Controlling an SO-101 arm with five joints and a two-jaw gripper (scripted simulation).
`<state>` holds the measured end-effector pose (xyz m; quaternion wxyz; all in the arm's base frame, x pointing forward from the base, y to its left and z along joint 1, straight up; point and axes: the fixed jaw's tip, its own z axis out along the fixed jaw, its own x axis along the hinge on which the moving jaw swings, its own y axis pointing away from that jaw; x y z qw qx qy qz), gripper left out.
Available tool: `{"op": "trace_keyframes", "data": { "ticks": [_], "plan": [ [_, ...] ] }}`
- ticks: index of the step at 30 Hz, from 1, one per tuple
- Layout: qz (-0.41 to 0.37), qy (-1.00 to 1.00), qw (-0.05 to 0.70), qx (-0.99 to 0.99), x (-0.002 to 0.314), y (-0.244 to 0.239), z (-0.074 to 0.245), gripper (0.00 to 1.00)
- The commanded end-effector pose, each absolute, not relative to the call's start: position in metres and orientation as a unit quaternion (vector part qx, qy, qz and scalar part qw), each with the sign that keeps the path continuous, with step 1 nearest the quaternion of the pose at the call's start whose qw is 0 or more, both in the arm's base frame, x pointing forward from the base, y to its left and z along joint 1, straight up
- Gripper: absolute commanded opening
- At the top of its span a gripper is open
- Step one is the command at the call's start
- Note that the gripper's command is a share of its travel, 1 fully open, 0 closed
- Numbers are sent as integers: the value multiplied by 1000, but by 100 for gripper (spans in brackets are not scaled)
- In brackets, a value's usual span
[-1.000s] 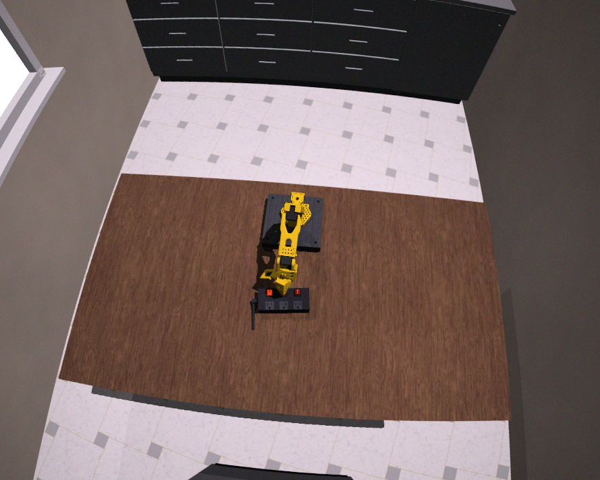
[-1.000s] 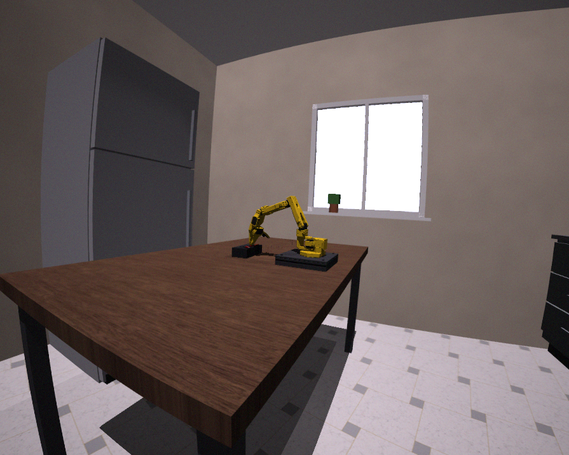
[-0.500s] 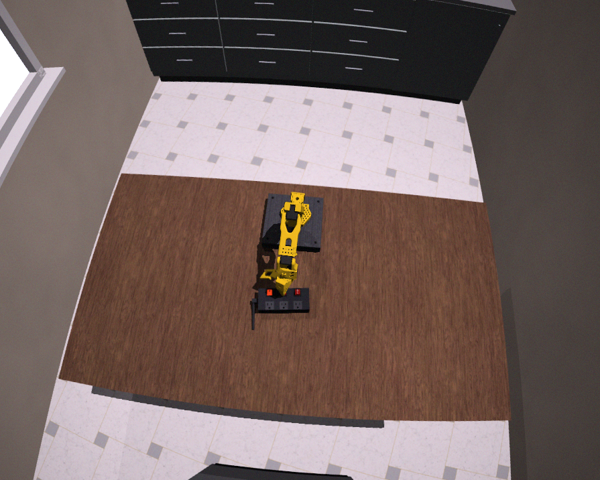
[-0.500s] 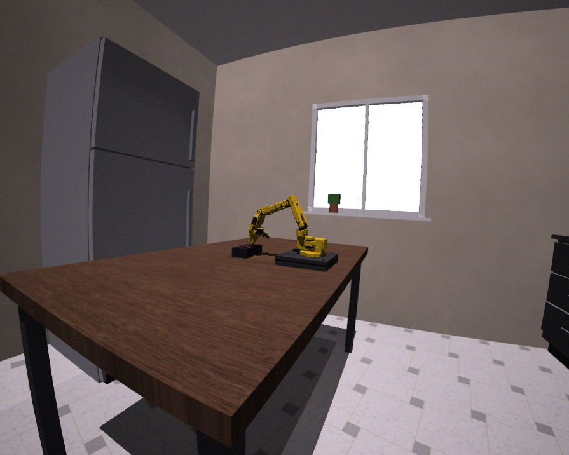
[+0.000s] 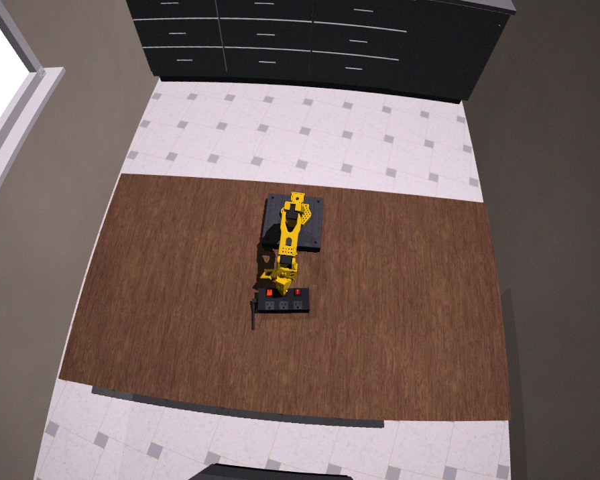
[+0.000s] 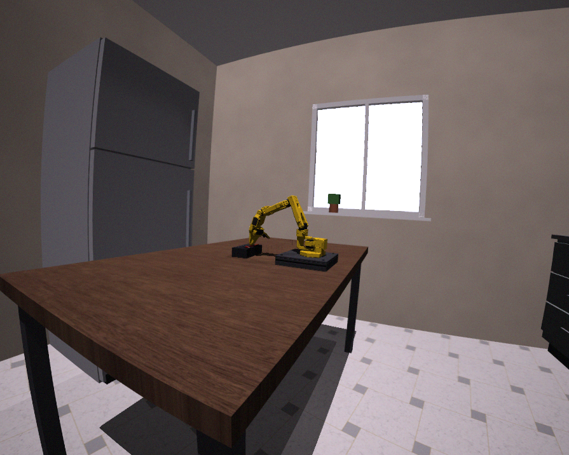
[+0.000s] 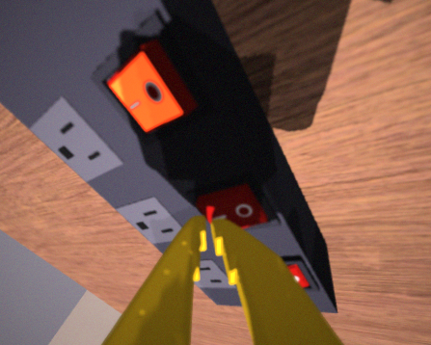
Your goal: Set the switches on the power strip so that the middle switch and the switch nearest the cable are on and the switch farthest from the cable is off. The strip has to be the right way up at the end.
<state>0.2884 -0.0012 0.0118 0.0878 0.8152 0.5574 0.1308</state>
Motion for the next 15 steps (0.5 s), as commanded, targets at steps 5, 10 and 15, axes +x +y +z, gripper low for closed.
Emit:
{"op": "trace_keyframes", "data": {
  "ticks": [5,10,15],
  "plan": [
    [71,561,49,823,265,-4,-21,0],
    [71,561,49,823,264,-4,-23,0],
    [71,561,49,823,263,-4,-24,0]
  ]
}}
